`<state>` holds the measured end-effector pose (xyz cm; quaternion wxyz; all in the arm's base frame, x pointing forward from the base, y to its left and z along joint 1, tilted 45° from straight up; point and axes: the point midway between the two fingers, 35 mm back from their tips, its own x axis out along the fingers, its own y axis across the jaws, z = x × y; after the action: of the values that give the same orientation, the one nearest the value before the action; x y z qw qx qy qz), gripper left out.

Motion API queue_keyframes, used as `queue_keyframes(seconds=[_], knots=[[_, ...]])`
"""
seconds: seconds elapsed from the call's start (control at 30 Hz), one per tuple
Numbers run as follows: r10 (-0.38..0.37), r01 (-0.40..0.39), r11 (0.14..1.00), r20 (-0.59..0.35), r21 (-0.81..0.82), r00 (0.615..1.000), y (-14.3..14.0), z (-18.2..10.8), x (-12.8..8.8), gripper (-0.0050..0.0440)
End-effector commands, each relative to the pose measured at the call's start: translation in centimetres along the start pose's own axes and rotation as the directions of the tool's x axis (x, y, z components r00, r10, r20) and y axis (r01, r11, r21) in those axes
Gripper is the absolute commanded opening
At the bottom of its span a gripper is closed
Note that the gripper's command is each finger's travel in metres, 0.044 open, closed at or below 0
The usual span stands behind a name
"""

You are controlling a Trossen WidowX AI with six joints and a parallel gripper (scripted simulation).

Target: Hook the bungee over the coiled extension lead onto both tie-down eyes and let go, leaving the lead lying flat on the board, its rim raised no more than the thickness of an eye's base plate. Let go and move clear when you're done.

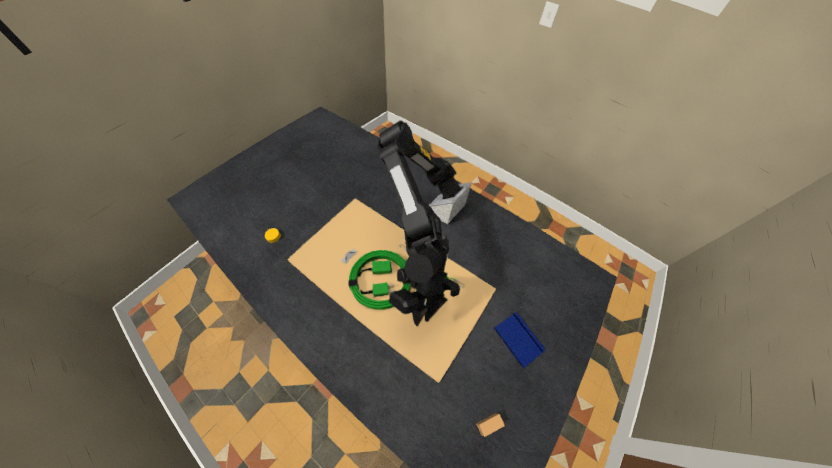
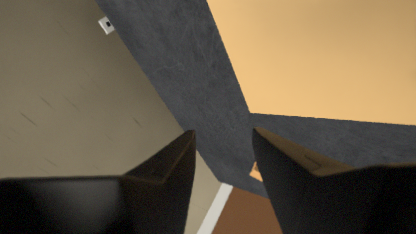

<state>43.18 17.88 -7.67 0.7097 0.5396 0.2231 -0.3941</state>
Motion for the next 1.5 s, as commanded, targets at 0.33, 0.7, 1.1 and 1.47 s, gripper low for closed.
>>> queue_keyframes(seconds=[0.33, 0.7, 1.1, 1.47], knots=[[-0.203, 0.208, 0.974, 0.057, -0.090, 0.977, -6.0, -1.0, -1.3, 0.0150], [-0.346, 0.370, 0.916, 0.161, -0.156, 0.924, -11.0, -0.2, -2.8, 0.0150], [-0.472, 0.557, 0.805, 0.349, -0.203, 0.809, -16.2, 2.1, -5.8, 0.0150], [-0.494, 0.615, 0.761, 0.429, -0.207, 0.756, -17.7, 3.2, -7.1, 0.0150]])
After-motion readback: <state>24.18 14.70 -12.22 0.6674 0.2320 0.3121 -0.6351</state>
